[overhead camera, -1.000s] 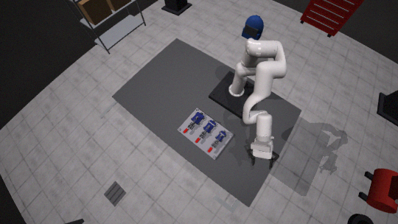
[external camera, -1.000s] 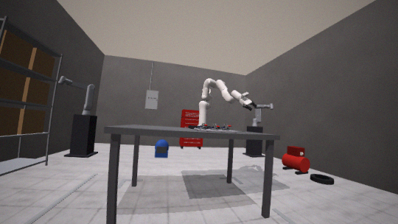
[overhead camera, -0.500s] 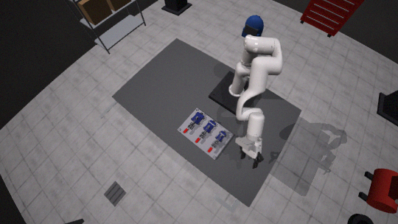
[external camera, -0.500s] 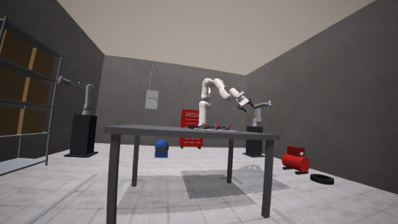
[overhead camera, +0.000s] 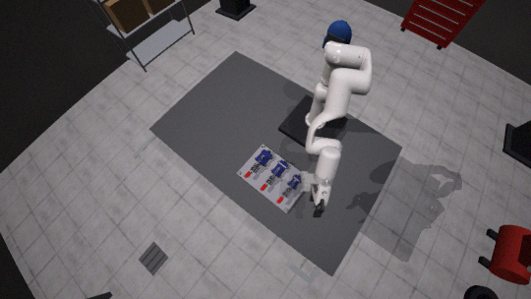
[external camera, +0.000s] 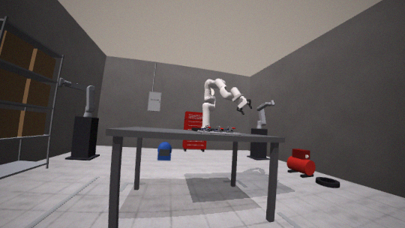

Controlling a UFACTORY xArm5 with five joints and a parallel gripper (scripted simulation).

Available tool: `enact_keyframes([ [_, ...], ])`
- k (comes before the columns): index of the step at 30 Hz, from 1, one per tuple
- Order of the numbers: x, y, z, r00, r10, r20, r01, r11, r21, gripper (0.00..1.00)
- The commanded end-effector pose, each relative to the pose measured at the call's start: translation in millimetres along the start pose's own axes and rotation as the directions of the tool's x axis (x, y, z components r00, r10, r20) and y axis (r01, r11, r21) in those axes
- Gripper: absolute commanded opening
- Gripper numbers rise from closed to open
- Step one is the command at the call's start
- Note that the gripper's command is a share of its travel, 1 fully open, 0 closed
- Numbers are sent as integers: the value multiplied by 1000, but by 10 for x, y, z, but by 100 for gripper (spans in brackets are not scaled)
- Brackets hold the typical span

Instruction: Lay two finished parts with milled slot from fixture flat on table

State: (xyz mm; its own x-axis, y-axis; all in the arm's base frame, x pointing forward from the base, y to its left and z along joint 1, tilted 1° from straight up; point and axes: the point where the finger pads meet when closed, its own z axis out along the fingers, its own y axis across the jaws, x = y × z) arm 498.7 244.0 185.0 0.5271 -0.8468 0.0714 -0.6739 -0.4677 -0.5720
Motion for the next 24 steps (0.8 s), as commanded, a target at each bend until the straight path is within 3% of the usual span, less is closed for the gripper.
enact_keyframes([
  [1, 248, 152, -69, 974, 223, -33, -225, 972, -72, 100],
  [2, 248, 152, -69, 974, 223, -33, -225, 972, -72, 100],
  [3, 358, 241, -101, 945, 322, -56, -326, 941, -95, 100],
  [5, 358, 241, -101, 945, 322, -56, -326, 941, -95, 100],
  [6, 463, 333, -136, 906, 416, -83, -423, 899, -115, 100],
  [10, 463, 333, -136, 906, 416, -83, -423, 899, -115, 100],
  [12, 659, 523, -217, 801, 581, -145, -598, 789, -139, 100],
  [14, 659, 523, -217, 797, 586, -147, -603, 785, -140, 100],
  [15, 748, 619, -262, 744, 645, -174, -667, 731, -144, 100],
  [17, 748, 619, -262, 730, 659, -181, -682, 717, -145, 100],
  [18, 832, 715, -310, 661, 719, -215, -750, 646, -145, 100],
  [20, 832, 715, -310, 657, 722, -216, -753, 641, -145, 100],
  [21, 910, 810, -359, 578, 776, -252, -815, 562, -140, 100],
  [22, 910, 810, -359, 578, 776, -252, -815, 562, -140, 100],
  [23, 982, 905, -410, 510, 813, -280, -859, 494, -131, 100],
  [24, 982, 905, -410, 495, 820, -286, -868, 479, -130, 100],
])
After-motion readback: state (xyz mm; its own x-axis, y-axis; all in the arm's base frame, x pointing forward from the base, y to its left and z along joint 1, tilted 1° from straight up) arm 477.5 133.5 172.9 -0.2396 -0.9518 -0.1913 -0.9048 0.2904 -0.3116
